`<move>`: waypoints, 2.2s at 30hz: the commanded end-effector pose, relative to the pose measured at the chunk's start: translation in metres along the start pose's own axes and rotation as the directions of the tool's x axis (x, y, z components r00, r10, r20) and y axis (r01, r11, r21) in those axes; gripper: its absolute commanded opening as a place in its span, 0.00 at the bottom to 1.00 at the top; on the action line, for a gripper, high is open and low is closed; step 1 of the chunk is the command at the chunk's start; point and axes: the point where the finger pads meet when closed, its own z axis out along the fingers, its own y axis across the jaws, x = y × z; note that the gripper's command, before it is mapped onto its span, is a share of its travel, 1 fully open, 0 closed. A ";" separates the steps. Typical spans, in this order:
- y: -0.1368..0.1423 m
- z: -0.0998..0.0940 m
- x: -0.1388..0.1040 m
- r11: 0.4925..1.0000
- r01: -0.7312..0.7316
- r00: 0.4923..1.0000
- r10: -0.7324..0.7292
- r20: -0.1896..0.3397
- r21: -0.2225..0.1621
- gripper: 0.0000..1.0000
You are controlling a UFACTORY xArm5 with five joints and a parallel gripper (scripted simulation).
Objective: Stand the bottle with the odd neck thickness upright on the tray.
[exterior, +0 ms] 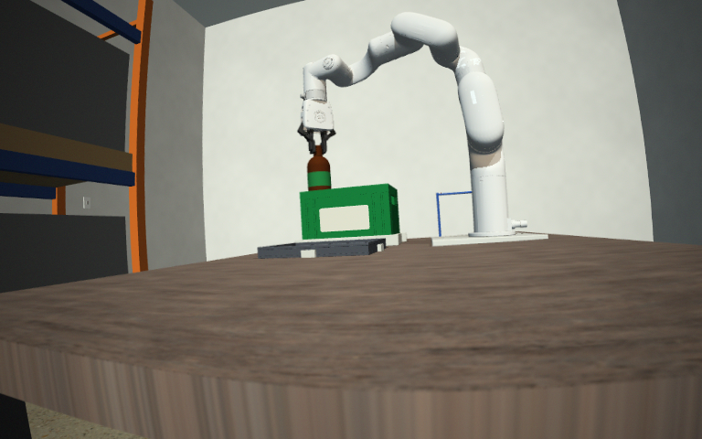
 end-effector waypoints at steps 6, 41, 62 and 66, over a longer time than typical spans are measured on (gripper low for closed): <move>0.000 -0.007 0.000 1.000 0.000 1.000 0.000 -0.004 0.003 0.00; 0.000 -0.021 0.000 1.000 0.000 1.000 0.000 -0.004 0.003 0.00; -0.001 -0.021 -0.002 1.000 0.000 1.000 0.000 -0.004 0.003 0.00; -0.002 -0.021 -0.004 1.000 0.000 1.000 0.000 -0.004 0.003 0.00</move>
